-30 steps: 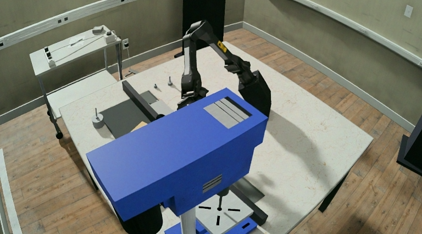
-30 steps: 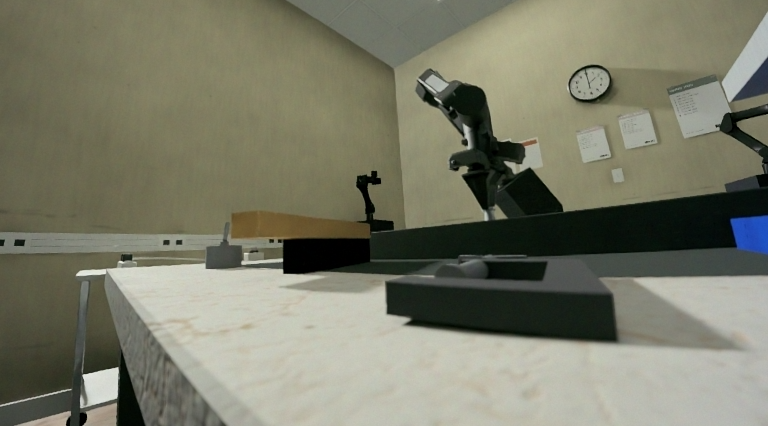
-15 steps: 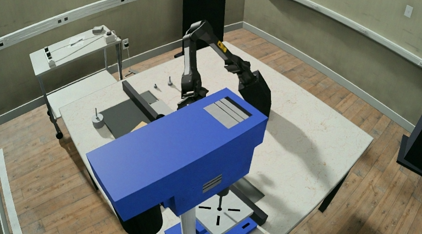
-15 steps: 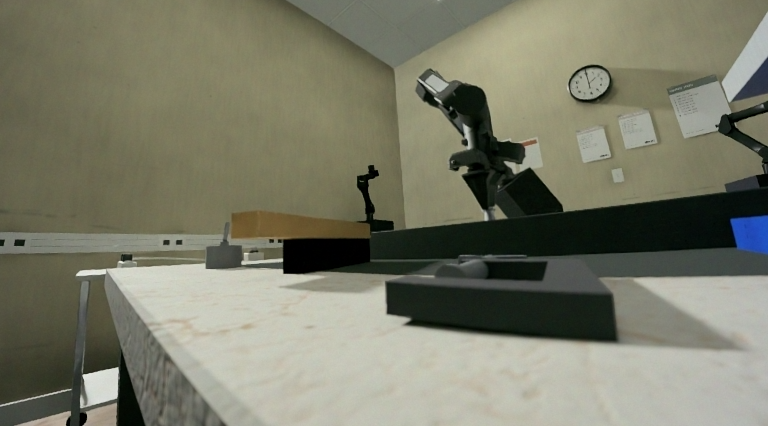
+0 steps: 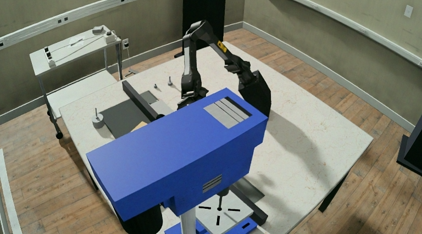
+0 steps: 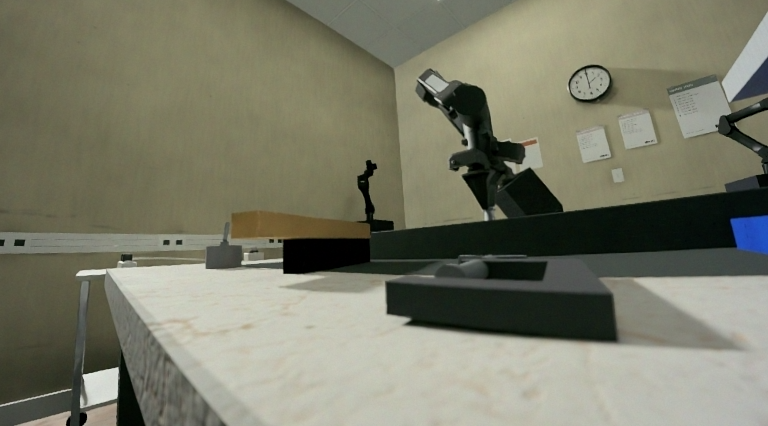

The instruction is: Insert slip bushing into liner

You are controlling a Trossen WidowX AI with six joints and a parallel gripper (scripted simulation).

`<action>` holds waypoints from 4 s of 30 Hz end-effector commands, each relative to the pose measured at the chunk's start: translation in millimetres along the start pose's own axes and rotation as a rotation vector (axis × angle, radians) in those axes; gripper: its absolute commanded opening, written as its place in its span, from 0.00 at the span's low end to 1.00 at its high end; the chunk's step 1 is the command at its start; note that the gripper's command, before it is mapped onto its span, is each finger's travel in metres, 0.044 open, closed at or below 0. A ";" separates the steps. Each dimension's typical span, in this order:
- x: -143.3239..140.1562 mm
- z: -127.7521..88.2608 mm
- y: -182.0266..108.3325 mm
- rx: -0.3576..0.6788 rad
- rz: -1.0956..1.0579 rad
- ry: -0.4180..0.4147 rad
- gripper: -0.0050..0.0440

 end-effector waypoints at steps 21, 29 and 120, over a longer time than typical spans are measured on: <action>-9.0 -8.4 0.3 -0.013 0.015 -0.026 0.00; -9.6 -8.1 -0.2 -0.013 0.013 -0.026 0.00; -9.4 -0.9 0.4 -0.013 0.019 -0.027 0.00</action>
Point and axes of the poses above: the point midway between the two fingers, 35 mm back from their tips, its own z axis out along the fingers, its own x axis across the jaws, y = z × x, the point moved 1 cm from there along -z, back along the fingers, and after that the axes turned 6 degrees about z, right-handed, at the moved point
